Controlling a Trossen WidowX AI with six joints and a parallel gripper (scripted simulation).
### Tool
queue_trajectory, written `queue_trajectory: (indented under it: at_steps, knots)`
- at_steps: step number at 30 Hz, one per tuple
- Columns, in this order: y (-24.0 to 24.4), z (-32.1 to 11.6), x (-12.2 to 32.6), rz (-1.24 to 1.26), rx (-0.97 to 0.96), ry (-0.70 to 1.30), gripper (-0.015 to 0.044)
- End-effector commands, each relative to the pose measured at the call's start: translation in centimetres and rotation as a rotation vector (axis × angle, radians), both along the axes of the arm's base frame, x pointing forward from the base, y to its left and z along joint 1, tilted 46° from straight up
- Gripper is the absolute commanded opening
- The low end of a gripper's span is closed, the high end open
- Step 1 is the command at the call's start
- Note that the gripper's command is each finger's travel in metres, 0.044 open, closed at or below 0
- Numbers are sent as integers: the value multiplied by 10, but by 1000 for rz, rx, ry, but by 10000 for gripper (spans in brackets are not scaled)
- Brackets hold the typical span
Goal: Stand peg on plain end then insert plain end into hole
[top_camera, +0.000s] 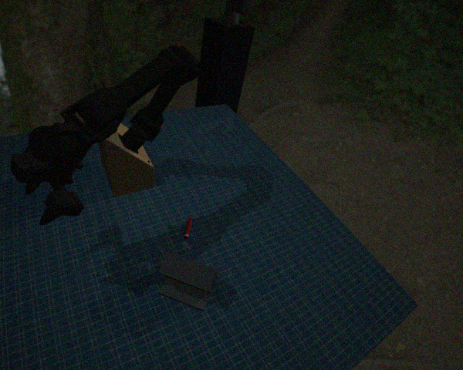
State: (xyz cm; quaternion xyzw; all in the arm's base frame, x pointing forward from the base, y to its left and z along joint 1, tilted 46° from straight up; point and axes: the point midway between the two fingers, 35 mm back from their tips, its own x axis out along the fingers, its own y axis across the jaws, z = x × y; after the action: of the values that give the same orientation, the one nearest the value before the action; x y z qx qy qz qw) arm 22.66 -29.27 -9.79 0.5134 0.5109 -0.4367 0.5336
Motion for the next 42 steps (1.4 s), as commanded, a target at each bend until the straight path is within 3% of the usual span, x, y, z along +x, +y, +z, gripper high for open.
queue_trajectory:
  at_steps: [1, 13, 25, 42]
  knots:
    - [47, 17, 36, 106, 77, -77, 440]
    - [190, 71, 95, 406, 312, -247, 440]
    - [334, 128, 87, 681, 601, -344, 440]
    - [349, 122, 87, 696, 617, -346, 440]
